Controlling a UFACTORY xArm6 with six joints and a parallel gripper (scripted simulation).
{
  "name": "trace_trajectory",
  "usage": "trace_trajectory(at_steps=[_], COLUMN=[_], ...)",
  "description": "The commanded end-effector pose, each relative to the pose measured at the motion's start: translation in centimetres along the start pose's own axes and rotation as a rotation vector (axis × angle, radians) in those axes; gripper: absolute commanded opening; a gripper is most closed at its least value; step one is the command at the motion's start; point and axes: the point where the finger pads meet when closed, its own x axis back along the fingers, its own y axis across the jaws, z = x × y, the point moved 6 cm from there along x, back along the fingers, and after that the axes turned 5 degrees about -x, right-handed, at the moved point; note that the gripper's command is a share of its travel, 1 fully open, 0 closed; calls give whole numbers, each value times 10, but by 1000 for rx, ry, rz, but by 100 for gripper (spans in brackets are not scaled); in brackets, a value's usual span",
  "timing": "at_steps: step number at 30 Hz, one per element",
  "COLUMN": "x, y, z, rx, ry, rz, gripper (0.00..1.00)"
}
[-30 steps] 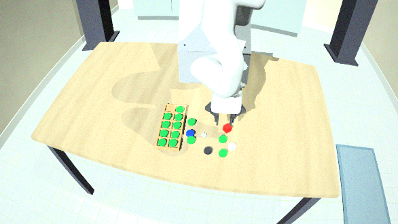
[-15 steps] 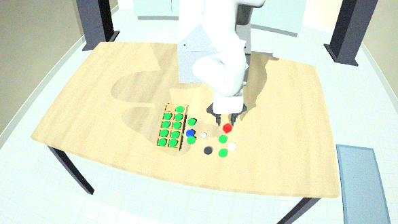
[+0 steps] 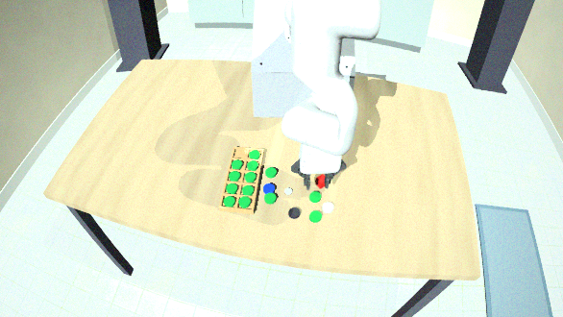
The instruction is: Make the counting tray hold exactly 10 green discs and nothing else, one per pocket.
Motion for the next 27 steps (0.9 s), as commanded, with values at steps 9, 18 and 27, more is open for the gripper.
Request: trace_trajectory(at_steps=[9, 18, 27], x=[-54, -54, -54], y=[-1, -1, -1], z=[-1, -1, -1], rx=[2, 2, 2], ry=[1, 1, 1], rz=[5, 5, 5], gripper=[47, 47, 0])
